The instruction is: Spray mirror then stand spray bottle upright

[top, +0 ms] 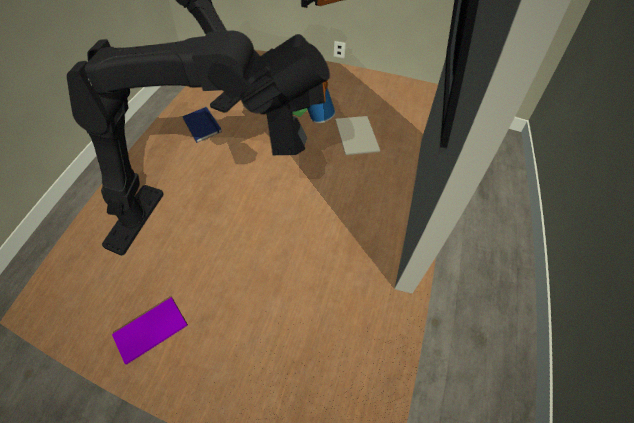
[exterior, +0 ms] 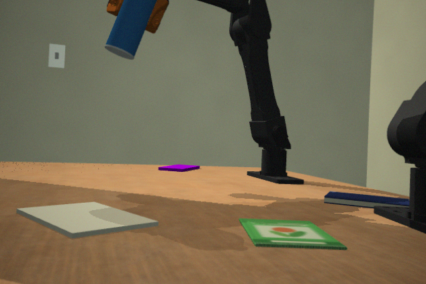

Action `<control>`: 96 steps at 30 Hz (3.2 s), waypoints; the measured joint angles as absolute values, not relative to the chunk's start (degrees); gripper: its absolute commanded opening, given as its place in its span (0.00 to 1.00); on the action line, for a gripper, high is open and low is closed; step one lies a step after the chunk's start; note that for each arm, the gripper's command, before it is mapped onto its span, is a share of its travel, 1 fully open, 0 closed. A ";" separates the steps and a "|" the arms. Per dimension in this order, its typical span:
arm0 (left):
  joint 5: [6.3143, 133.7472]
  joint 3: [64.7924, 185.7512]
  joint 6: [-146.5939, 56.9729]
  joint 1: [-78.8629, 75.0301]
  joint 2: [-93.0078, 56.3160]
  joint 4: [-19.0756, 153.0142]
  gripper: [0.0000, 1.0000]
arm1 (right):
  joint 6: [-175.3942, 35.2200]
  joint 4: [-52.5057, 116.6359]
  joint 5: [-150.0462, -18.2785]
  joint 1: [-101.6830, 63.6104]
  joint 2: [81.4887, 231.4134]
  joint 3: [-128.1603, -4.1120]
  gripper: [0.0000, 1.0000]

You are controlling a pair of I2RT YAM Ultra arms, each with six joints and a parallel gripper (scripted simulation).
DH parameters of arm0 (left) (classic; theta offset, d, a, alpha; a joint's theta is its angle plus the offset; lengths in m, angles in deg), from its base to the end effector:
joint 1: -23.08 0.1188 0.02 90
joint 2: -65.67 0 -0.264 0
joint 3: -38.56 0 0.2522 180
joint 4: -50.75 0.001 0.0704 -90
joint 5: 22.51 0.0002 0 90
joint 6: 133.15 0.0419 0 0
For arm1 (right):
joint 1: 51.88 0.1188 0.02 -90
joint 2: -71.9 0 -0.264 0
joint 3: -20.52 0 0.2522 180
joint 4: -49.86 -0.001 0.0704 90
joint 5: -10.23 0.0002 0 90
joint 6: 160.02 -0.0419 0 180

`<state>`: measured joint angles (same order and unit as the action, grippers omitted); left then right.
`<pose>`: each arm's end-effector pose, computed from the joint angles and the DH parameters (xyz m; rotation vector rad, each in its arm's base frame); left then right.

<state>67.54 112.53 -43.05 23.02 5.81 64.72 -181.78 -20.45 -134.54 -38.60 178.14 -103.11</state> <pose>0.2443 0.0007 0.4087 0.0029 1.5684 -0.0001 0.3728 0.1242 0.3721 -1.4711 -1.7920 -1.2257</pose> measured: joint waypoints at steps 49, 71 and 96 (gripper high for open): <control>67.54 112.53 -43.05 23.02 5.81 64.72 0.00 | -189.50 13.23 -137.88 -36.46 169.83 -50.54 0.00; 67.54 112.53 -43.05 23.02 5.81 64.72 0.00 | -189.67 14.60 -137.90 -36.46 171.54 -48.97 0.00; 67.54 112.53 -43.05 23.02 5.81 64.72 0.00 | -188.99 20.51 -137.88 -36.46 174.77 -46.32 0.96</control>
<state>67.54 112.53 -43.05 23.02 5.81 64.72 -188.99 20.51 -137.88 -36.46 174.77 -46.32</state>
